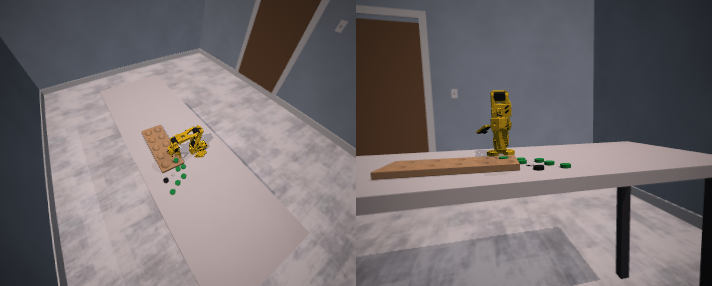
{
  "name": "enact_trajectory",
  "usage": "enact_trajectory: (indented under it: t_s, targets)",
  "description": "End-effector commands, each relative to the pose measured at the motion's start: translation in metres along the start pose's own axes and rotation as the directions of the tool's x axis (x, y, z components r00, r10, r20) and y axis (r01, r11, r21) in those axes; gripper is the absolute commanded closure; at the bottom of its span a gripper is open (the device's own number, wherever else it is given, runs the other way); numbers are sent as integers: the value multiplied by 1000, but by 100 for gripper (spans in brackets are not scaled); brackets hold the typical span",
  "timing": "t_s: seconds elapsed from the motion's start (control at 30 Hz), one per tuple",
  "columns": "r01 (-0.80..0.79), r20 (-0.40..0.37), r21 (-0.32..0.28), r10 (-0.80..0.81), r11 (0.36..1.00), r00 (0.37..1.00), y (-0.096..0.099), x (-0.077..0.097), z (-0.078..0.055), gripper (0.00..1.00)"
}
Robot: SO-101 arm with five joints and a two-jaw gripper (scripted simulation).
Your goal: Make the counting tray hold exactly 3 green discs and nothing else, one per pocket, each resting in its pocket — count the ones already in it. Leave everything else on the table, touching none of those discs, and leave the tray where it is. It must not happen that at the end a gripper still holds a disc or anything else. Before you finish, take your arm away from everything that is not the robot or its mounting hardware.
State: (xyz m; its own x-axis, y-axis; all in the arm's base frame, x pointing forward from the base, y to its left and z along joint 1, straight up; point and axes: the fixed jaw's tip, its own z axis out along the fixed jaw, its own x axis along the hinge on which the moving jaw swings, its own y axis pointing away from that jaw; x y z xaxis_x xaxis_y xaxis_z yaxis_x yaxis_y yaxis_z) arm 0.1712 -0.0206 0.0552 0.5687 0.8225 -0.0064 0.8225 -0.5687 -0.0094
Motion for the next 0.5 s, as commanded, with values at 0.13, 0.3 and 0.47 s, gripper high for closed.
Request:
enact_trajectory:
  t_s: [0.13,0.3,0.47]
  targets:
    - [-1,-29,-50,-1,999,1000,5,2,-12,73]
    - [-1,-29,-50,-1,999,1000,5,3,-12,73]
    - [1,-29,-50,-3,999,1000,5,5,-12,73]
